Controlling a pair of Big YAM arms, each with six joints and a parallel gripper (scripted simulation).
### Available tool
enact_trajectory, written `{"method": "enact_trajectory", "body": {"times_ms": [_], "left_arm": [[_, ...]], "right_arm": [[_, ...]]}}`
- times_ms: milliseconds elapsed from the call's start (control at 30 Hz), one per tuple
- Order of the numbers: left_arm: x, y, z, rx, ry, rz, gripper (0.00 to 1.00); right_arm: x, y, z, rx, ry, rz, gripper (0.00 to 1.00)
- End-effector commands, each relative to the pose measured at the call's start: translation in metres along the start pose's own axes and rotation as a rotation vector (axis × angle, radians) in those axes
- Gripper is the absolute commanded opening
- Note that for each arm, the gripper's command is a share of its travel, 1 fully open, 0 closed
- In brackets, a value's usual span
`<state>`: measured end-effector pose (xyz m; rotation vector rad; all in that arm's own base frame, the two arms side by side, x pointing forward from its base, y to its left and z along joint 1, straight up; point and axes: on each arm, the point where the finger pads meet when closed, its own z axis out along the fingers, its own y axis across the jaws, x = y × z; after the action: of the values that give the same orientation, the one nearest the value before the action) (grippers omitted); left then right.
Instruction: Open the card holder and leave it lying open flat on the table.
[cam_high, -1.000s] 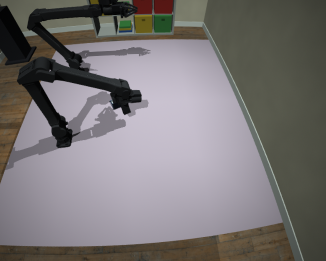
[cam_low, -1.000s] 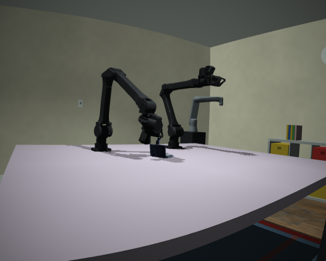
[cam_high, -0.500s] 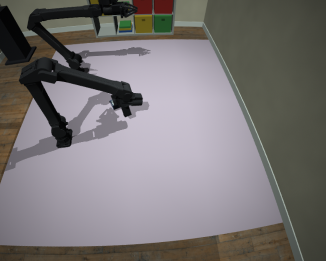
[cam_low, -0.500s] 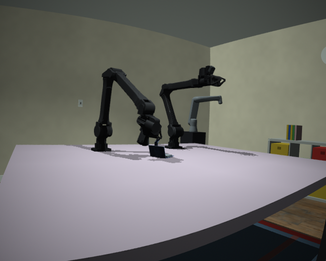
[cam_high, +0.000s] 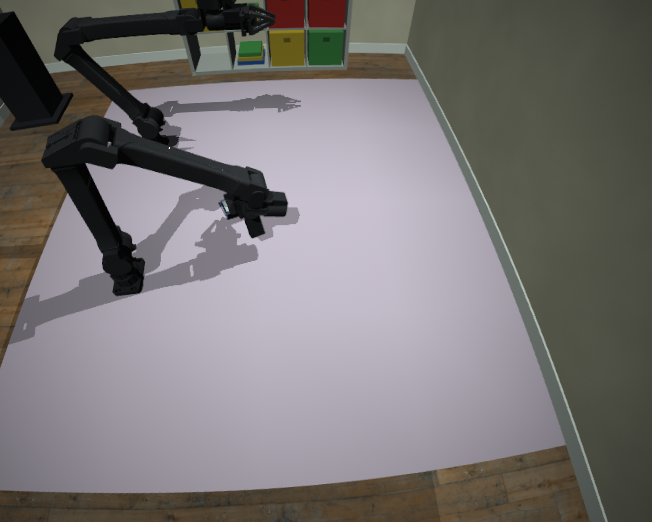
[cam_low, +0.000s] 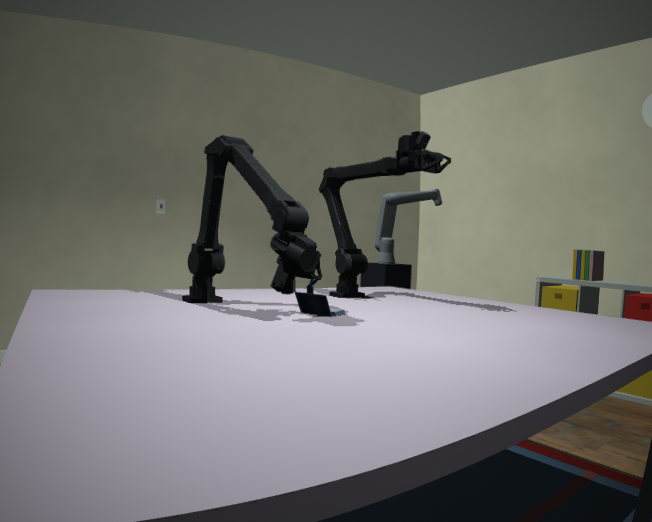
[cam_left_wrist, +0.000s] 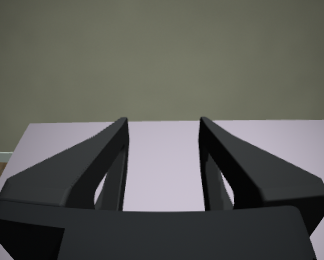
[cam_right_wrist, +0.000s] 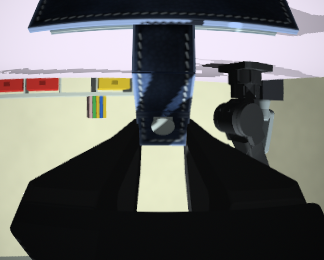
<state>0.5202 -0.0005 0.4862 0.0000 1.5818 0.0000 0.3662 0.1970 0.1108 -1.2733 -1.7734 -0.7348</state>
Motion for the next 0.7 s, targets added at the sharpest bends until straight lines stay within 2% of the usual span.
{"method": "enact_trajectory", "body": {"times_ms": [0, 200, 667], "left_arm": [[-0.028, 0.0, -0.003, 0.0, -0.051, 0.0, 0.36], [-0.028, 0.0, -0.003, 0.0, -0.051, 0.0, 0.36], [-0.028, 0.0, -0.003, 0.0, -0.051, 0.0, 0.36]], "right_arm": [[0.001, 0.016, -0.011, -0.015, -0.004, -0.037, 0.21], [0.002, 0.016, -0.012, -0.014, -0.005, -0.035, 0.21], [-0.016, 0.015, -0.019, -0.011, -0.003, -0.03, 0.21]]}}
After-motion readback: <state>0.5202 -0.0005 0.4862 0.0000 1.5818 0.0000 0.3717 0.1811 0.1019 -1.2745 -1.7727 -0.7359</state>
